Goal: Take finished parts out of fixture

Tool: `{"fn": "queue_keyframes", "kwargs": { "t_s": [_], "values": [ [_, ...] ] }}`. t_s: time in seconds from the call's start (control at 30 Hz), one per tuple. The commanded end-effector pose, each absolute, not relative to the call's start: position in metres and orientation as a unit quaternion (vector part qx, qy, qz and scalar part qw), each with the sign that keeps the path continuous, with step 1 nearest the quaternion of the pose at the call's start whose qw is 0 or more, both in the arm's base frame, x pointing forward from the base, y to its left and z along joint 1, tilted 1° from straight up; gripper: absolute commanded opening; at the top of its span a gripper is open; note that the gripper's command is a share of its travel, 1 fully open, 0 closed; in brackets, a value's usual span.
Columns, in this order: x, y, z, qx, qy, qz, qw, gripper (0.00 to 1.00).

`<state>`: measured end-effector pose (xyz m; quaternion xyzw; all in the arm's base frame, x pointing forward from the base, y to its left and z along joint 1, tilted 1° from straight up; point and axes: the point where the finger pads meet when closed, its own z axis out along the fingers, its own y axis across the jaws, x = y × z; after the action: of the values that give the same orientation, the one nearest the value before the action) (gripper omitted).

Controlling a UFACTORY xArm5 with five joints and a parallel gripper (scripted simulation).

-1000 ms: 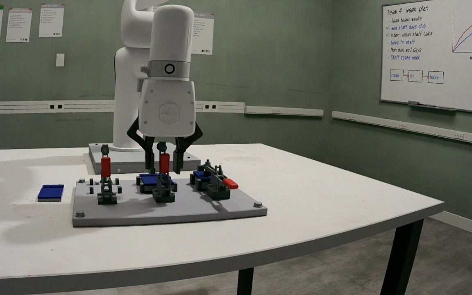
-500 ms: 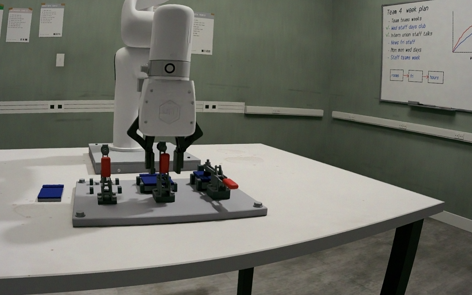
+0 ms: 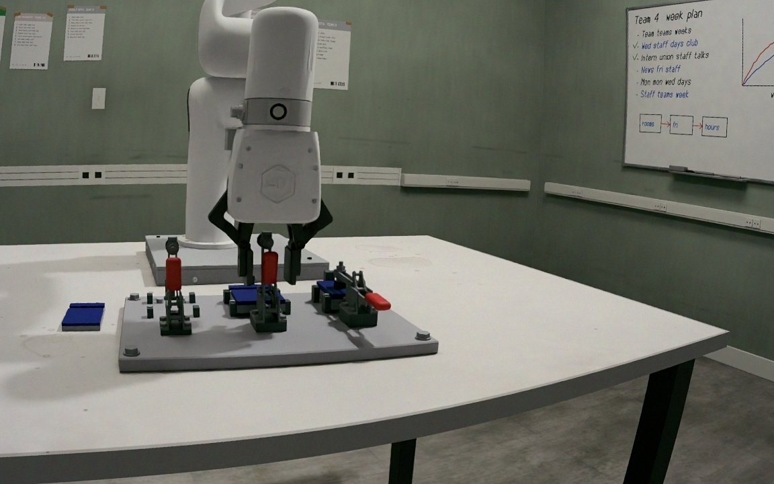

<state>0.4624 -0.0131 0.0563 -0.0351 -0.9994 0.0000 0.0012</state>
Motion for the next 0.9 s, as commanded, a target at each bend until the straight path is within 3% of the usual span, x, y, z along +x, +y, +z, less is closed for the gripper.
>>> {"fn": "queue_keyframes", "kwargs": {
  "t_s": [0.0,0.87],
  "values": [
    [0.464,-0.013,0.062,-0.035,-0.999,0.0,-0.001,0.48],
    [0.464,-0.014,0.107,-0.035,-0.999,0.0,-0.001,0.48]
  ]
}}
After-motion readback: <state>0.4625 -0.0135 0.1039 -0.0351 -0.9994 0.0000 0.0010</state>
